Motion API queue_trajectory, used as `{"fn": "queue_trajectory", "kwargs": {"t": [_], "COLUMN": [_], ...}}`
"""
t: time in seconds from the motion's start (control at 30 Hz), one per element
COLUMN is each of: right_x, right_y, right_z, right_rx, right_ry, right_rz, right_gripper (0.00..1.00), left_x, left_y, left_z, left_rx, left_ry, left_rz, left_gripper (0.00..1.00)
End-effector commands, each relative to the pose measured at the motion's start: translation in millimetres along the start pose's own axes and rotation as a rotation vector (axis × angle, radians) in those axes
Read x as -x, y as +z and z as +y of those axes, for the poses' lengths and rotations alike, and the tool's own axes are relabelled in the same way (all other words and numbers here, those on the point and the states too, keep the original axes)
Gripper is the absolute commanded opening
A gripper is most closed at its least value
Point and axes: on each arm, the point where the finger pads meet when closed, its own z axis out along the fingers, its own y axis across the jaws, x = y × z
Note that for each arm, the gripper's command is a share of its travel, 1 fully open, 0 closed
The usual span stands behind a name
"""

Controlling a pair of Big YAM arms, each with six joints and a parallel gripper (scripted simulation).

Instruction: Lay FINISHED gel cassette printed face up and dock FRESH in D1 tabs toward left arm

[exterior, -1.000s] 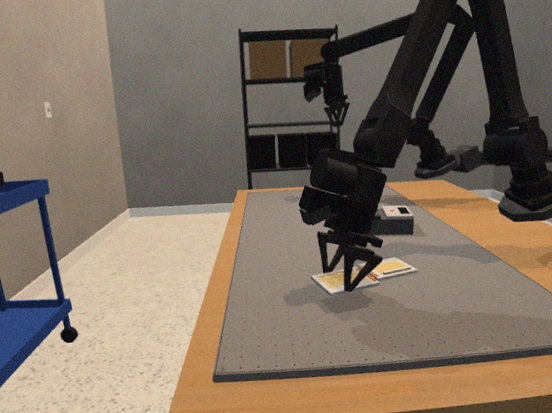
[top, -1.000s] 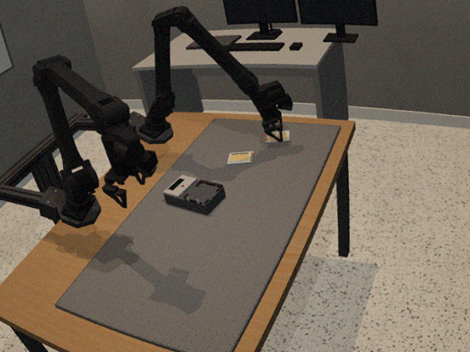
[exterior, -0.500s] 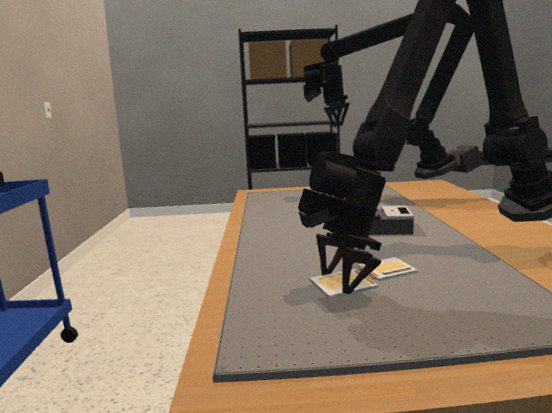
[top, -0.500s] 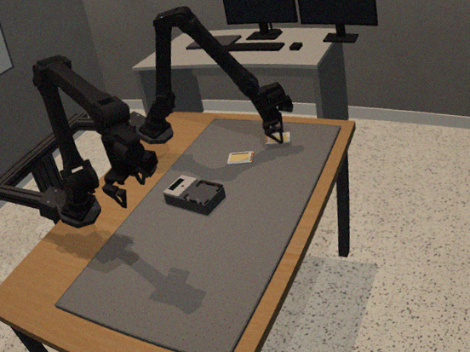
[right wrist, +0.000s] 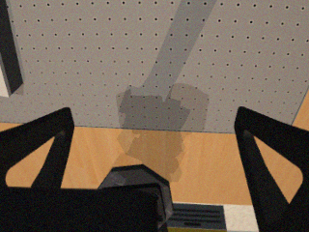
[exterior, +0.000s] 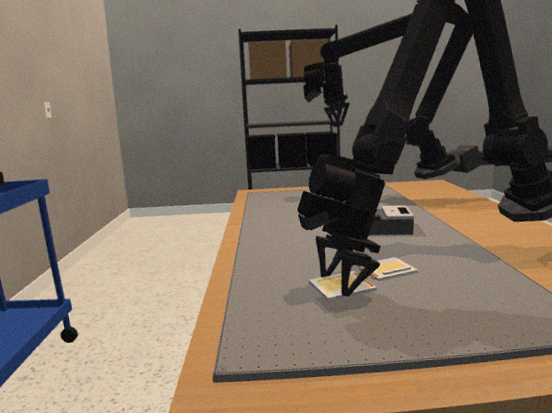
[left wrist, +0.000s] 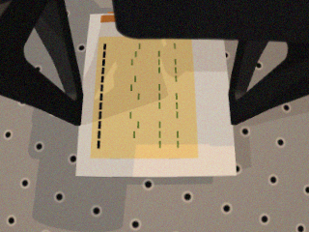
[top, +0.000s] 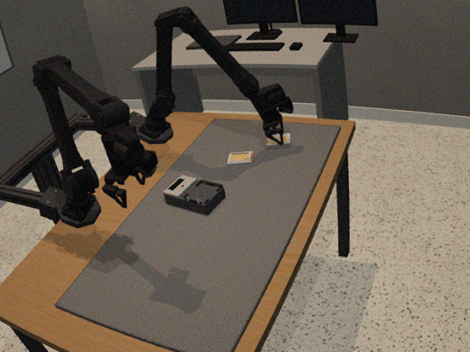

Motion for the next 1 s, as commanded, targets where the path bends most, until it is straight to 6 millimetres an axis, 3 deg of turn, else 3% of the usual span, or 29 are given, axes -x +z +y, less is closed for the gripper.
{"fn": "queue_trajectory", "kwargs": {"t": [0.0, 0.97], "right_x": [18.9, 18.9], "right_y": [-24.8, -24.8], "right_z": [-3.7, -3.7], "right_rx": [-0.018, -0.018], "right_ry": [0.011, 0.011], "right_rz": [-0.045, -0.045], "right_gripper": [1.0, 1.0], "left_x": [-9.2, -14.7], "left_y": [11.6, 18.0], "left_z": [-4.3, -4.1], "left_rx": [-0.005, -0.005], "left_ry": [-0.002, -0.003], "left_rz": [0.013, 0.018], "left_gripper": [0.0, 0.0]}}
